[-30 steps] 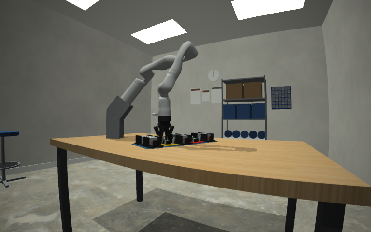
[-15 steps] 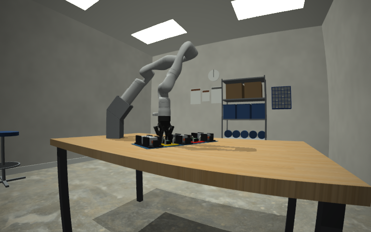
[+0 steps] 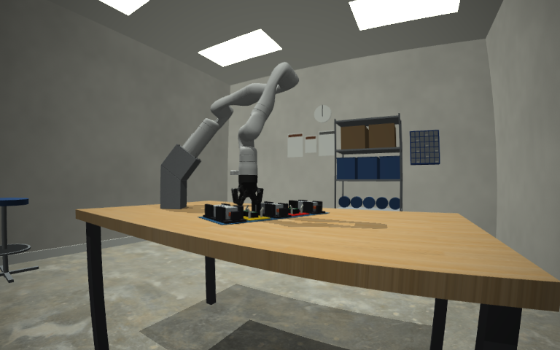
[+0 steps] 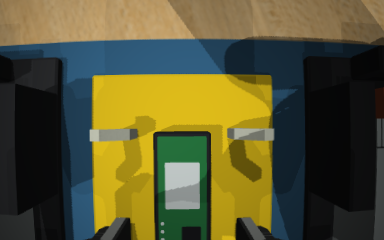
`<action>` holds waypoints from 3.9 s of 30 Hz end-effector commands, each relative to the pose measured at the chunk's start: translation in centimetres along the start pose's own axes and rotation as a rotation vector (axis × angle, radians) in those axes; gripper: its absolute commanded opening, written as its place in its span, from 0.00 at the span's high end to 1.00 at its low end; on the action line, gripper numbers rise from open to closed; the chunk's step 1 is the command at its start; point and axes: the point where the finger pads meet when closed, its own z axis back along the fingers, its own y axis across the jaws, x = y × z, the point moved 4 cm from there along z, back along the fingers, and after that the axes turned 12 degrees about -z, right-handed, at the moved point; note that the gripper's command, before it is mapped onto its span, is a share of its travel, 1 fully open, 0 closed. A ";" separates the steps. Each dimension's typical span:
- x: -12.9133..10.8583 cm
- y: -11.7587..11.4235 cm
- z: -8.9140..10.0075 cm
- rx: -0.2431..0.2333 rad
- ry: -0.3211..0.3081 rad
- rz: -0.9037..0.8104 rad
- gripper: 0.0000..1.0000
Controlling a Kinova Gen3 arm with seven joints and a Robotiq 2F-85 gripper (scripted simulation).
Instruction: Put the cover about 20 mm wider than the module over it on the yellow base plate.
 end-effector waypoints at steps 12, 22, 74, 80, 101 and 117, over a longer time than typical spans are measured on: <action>0.1 0.0 0.1 0.000 -0.001 0.000 0.00; 0.1 0.0 0.1 0.000 -0.001 0.000 0.00; 0.2 0.0 11.9 -0.002 -0.005 0.008 0.00; 0.2 0.1 11.6 -0.004 -0.006 0.016 0.00; 0.1 0.0 11.0 -0.003 -0.005 0.005 0.00; 0.1 0.0 10.6 -0.001 -0.004 0.004 0.00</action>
